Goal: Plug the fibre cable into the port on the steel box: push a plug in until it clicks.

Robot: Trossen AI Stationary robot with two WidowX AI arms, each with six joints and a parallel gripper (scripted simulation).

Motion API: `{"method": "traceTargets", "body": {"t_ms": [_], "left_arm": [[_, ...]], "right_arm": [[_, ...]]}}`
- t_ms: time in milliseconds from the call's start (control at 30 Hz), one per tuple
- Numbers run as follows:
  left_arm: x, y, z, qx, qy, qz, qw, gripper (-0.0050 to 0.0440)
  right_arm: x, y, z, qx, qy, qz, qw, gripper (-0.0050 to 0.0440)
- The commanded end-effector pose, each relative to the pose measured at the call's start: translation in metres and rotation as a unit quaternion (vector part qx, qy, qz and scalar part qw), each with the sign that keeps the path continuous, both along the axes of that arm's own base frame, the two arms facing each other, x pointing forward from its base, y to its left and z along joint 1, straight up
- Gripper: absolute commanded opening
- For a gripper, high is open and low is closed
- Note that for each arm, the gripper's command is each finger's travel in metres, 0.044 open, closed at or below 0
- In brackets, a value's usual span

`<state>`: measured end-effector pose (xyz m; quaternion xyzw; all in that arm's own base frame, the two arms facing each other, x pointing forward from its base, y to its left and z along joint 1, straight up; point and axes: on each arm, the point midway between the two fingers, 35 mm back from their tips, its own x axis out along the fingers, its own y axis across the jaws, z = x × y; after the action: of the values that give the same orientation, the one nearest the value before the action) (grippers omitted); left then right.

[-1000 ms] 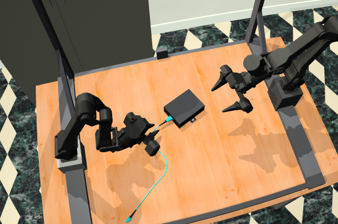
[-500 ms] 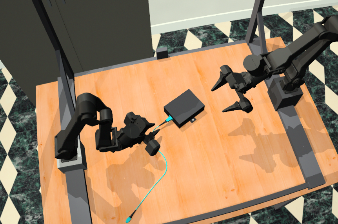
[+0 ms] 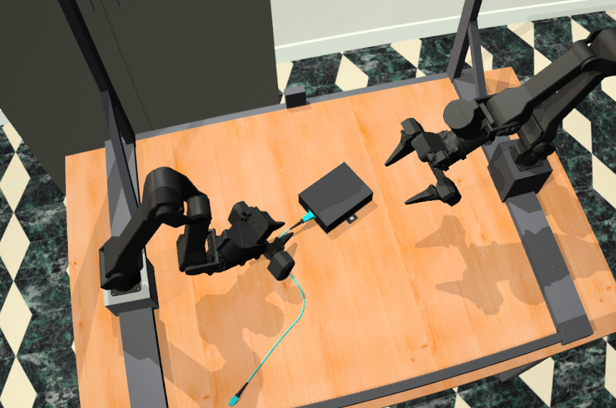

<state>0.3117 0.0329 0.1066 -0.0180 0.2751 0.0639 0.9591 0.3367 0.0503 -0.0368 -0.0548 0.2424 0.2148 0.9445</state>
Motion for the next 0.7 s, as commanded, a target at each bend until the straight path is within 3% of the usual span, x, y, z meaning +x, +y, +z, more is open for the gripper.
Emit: {"method": "traceTargets", "body": {"t_ms": [0, 367, 500, 667], "left_arm": [[0.002, 0.000, 0.007, 0.000, -0.009, 0.000, 1.000, 0.0440], [0.002, 0.000, 0.007, 0.000, -0.009, 0.000, 1.000, 0.0440], [0.002, 0.000, 0.007, 0.000, -0.009, 0.000, 1.000, 0.0440], [0.002, 0.000, 0.007, 0.000, -0.009, 0.000, 1.000, 0.0440]], "right_arm": [[0.013, 0.004, -0.003, 0.001, -0.006, -0.002, 1.000, 0.0136], [0.026, 0.010, -0.011, 0.001, -0.004, -0.002, 1.000, 0.0136], [0.026, 0.009, -0.010, 0.000, -0.006, -0.003, 1.000, 0.0076], [0.025, 0.009, -0.008, 0.000, -0.009, -0.001, 1.000, 0.0056]]}}
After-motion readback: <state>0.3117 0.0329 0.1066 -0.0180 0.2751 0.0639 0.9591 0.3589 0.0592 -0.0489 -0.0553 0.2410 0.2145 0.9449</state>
